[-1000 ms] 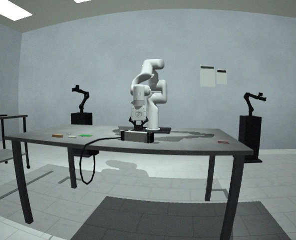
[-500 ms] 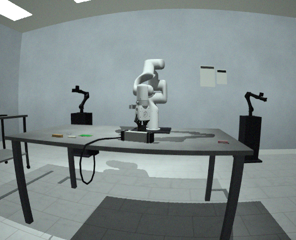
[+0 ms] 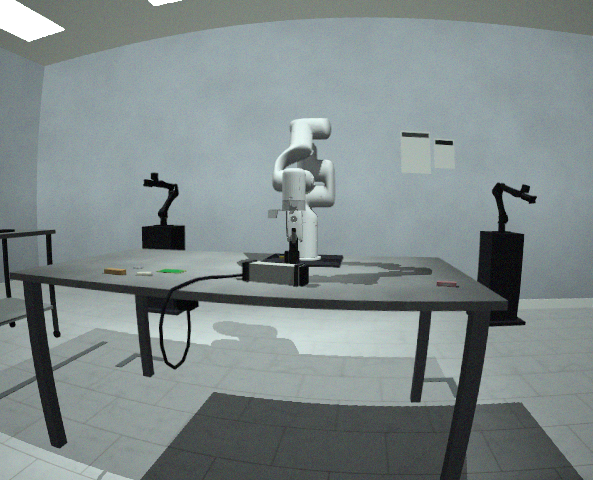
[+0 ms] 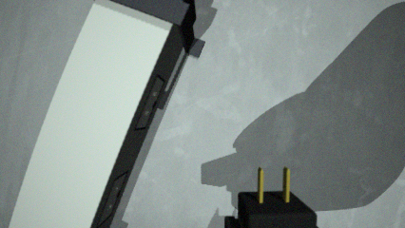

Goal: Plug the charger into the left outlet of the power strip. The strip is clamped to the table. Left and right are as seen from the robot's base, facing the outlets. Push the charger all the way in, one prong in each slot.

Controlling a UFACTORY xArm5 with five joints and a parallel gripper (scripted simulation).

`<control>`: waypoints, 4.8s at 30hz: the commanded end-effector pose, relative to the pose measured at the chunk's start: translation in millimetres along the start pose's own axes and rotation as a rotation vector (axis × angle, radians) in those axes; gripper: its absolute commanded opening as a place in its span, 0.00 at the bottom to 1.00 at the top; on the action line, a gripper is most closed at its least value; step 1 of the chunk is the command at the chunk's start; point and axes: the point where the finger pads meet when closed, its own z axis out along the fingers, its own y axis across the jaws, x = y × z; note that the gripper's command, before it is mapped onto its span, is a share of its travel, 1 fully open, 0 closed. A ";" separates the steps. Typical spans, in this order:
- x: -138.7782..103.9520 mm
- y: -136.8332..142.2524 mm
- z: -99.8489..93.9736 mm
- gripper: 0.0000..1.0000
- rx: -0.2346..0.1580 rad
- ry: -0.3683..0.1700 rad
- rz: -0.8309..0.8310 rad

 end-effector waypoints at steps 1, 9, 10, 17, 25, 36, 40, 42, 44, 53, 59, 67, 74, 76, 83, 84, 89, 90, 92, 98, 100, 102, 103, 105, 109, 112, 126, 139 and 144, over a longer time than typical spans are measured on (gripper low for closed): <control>-7.6 -3.6 -1.1 0.00 0.003 0.001 -0.279; -14.1 -5.3 -1.1 0.00 0.003 0.001 -0.680; -14.8 -5.5 -1.1 0.00 0.002 0.001 -0.734; -17.1 -6.0 -1.1 0.00 0.002 0.001 -1.116; -17.1 -6.0 -1.0 0.00 0.001 0.001 -1.175; -17.1 -6.0 2.0 0.00 0.001 0.001 -1.175; -17.1 -6.0 3.2 0.00 0.001 0.001 -1.175; -17.0 -5.9 4.6 0.00 0.001 0.001 -1.175; -17.0 -5.9 6.3 0.00 0.001 0.001 -1.175; -16.8 -5.9 15.4 0.00 0.001 0.001 -1.175; -16.7 -5.9 19.8 0.00 0.001 0.001 -1.175; -16.6 -5.9 27.7 0.00 0.001 0.001 -1.175; -16.5 -5.9 31.2 0.00 0.001 0.001 -1.175; -16.5 -5.9 32.2 0.00 0.001 0.001 -1.175; -16.5 -5.9 34.1 0.00 0.001 0.001 -1.175; -16.5 -5.9 34.2 0.00 0.001 0.001 -1.175; -16.5 -5.9 34.3 0.00 0.001 0.001 -1.175; -16.5 -5.9 34.3 0.00 0.001 0.001 -1.175; -16.5 -5.9 34.3 0.00 0.001 0.001 -1.175; -16.5 -5.9 34.3 0.00 0.001 0.001 -1.175; -16.5 -5.9 34.3 0.00 0.001 0.001 -1.175; -16.4 -5.9 34.3 0.00 0.001 0.001 -1.175; -16.4 -6.0 34.3 0.00 0.001 0.001 -1.175; -16.3 -6.2 34.3 0.00 0.002 0.001 -1.175; -16.1 -6.7 34.3 0.00 0.002 0.002 -1.175; -15.6 -8.0 34.3 0.00 0.003 0.003 -1.175; -11.4 -18.1 34.3 0.00 0.007 0.006 -1.175; -5.5 -32.7 34.5 0.00 0.007 0.006 -1.175; -4.2 -35.9 34.6 0.00 0.007 0.006 -1.175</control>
